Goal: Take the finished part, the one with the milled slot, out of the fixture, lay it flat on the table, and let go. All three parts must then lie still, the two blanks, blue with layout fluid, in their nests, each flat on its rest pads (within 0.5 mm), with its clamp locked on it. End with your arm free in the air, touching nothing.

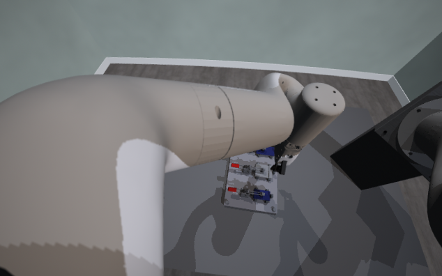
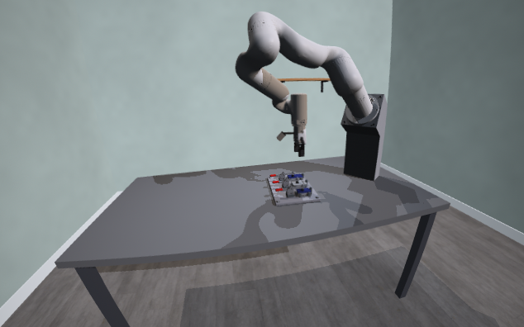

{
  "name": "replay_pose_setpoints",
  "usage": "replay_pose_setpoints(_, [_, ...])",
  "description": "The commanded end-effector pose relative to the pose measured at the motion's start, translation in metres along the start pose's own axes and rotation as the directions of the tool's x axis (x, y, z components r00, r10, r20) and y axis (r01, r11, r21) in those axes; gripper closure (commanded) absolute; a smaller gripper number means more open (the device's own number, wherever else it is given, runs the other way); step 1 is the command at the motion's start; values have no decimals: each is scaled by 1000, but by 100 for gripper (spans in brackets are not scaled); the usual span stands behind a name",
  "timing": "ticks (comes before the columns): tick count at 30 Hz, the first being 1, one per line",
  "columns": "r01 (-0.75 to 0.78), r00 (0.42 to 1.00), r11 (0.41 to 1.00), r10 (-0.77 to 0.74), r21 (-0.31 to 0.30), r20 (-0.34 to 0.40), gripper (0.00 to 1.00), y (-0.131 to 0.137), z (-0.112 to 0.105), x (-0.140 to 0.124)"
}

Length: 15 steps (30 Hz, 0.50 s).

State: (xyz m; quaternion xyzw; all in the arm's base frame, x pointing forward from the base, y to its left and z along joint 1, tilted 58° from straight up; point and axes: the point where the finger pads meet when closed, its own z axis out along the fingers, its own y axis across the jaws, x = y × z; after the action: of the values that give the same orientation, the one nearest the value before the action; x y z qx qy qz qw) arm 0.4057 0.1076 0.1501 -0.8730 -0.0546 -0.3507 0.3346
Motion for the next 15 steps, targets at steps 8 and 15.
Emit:
replay_pose_setpoints(8, [0,1000,1000,0,0,0,53,0,0,0])
replay_pose_setpoints(15, [0,1000,1000,0,0,0,53,0,0,0])
